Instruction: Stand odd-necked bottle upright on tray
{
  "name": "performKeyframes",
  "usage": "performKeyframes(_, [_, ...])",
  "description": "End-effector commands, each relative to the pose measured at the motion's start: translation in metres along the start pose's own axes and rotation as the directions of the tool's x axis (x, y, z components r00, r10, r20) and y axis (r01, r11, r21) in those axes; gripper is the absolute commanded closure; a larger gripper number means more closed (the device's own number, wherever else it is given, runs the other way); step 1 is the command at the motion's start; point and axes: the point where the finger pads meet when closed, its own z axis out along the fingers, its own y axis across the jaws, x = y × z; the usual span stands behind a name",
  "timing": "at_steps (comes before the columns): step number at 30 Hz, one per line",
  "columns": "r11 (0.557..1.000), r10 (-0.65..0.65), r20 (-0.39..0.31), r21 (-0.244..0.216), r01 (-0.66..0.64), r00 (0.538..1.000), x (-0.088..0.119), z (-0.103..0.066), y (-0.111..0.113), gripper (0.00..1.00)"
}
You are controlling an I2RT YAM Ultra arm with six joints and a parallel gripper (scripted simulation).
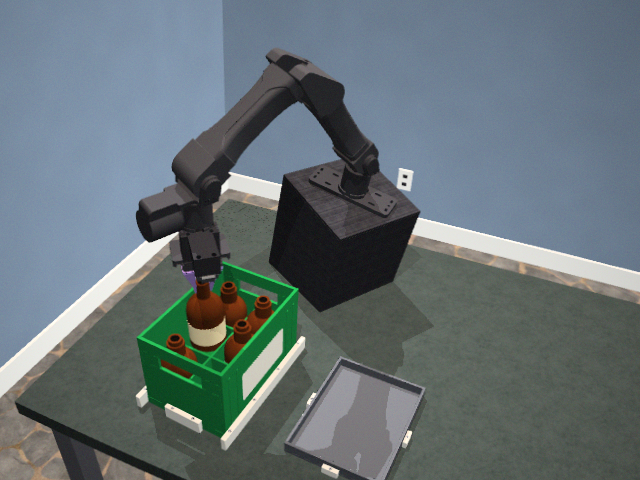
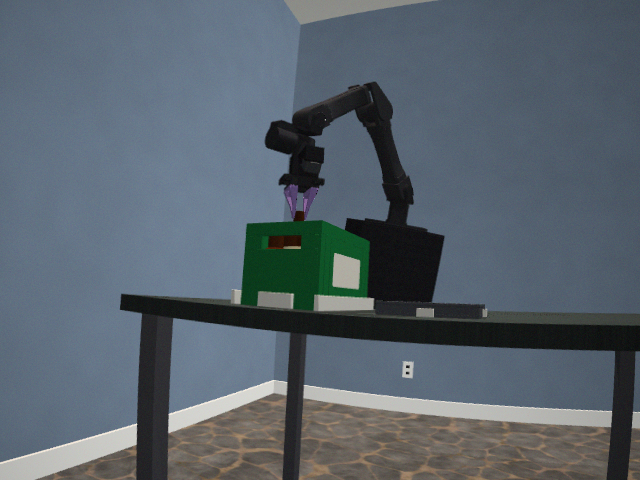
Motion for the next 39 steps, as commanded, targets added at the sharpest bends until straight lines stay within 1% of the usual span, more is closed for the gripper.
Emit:
performKeyframes(1, [0.999,-0.003,0.027,0.046,0.001,1.0,-0.0051,-0.0334,-0.0124,1.0])
performKeyframes(11, [0.999,-0.003,0.027,0.046,0.001,1.0,-0.005,-0.0395,-0.0123,1.0])
performKeyframes(39, [0.999,-0.002,0.027,0.046,0.0,1.0,-0.0049,-0.041,-0.0122,1.0])
